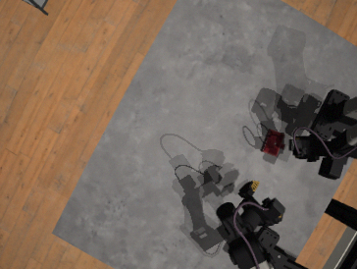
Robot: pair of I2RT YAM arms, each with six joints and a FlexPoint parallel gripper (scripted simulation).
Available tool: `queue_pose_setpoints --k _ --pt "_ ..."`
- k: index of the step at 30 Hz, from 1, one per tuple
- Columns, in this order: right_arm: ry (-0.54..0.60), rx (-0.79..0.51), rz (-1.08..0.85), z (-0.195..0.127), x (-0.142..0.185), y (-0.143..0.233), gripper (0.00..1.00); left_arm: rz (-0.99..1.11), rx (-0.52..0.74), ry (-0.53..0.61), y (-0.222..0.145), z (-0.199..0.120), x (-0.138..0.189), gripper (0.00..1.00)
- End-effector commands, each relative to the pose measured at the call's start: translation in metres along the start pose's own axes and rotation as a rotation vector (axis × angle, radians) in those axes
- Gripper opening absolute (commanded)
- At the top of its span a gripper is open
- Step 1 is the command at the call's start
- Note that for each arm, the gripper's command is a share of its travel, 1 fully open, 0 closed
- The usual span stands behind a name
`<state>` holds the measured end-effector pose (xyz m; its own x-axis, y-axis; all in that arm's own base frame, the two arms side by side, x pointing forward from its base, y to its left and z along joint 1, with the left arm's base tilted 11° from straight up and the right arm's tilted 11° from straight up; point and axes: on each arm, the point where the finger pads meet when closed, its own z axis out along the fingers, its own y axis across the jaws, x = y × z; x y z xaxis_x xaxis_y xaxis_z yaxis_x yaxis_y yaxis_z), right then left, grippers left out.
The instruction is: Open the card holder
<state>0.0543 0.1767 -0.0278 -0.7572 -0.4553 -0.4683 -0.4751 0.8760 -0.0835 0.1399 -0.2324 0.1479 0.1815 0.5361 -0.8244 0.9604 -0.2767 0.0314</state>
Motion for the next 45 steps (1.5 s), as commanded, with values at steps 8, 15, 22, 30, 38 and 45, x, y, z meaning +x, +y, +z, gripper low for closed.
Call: queue_pose_setpoints --k 8,15,22,30,38,45 --pt "-0.179 0.109 0.311 0.031 -0.004 0.017 0.39 -0.102 -0.012 0.015 0.003 0.003 0.022 1.00" --pt "-0.198 0.132 0.306 0.041 0.005 0.012 0.39 -0.166 -0.022 0.004 0.006 0.004 0.031 1.00" --pt "-0.196 0.162 0.297 0.052 0.006 0.004 0.39 -0.241 -0.030 -0.006 0.009 0.007 0.043 1.00" --pt "-0.195 0.169 0.288 0.064 0.004 0.000 0.39 -0.323 -0.046 -0.020 0.012 0.008 0.054 1.00" --pt "-0.193 0.171 0.287 0.068 0.002 0.004 0.33 -0.388 -0.054 -0.036 0.013 0.009 0.062 1.00" --pt "-0.198 0.146 0.304 0.065 0.001 0.006 0.13 -0.440 -0.065 -0.059 0.014 0.007 0.067 1.00"
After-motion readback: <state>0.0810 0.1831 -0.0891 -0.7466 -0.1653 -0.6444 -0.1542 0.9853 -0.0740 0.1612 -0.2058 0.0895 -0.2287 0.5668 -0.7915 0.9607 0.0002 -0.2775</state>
